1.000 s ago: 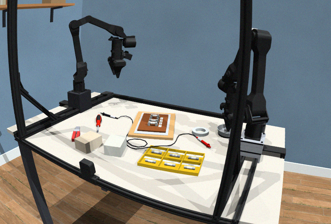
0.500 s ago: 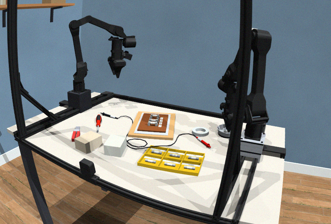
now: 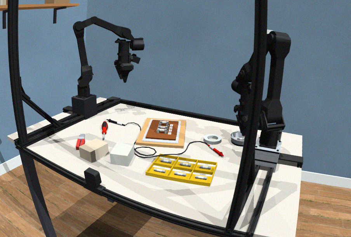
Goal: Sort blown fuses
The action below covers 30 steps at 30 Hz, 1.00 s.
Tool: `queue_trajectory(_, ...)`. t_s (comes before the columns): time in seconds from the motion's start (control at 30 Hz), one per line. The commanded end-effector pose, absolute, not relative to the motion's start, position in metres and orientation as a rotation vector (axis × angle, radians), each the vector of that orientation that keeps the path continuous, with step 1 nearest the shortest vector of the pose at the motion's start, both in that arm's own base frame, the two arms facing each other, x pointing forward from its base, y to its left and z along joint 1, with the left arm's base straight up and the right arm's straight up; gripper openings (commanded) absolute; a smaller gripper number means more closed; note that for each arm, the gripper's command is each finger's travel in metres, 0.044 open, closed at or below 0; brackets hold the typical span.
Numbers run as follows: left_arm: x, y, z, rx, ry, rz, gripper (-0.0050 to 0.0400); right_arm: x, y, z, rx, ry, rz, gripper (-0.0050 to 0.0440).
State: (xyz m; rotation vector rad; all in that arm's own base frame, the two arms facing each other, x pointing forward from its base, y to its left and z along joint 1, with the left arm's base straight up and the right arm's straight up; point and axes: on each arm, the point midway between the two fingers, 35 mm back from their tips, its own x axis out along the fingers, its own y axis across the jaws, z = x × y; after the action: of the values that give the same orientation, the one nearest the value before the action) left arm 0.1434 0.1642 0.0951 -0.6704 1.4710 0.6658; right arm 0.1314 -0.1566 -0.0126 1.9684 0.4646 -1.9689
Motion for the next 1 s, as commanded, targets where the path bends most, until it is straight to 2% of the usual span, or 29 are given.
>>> queue_trajectory(0.0,0.146,0.168,0.101,-0.661,1.45,0.672,0.04,0.136,-0.164,0.01,1.966,0.427,-1.943,0.0132)
queue_trajectory(0.3,0.146,0.168,0.101,-0.661,1.45,0.672,0.04,0.135,-0.163,0.044,1.966,0.426,-1.942,0.0132)
queue_trajectory(0.7,0.146,0.168,0.101,-0.661,1.45,0.672,0.04,0.133,-0.159,0.038,1.97,0.45,-1.957,0.0132)
queue_trajectory(0.97,0.146,0.168,0.101,-0.661,1.45,0.672,0.04,0.134,-0.141,0.037,1.89,0.566,-1.882,0.0132)
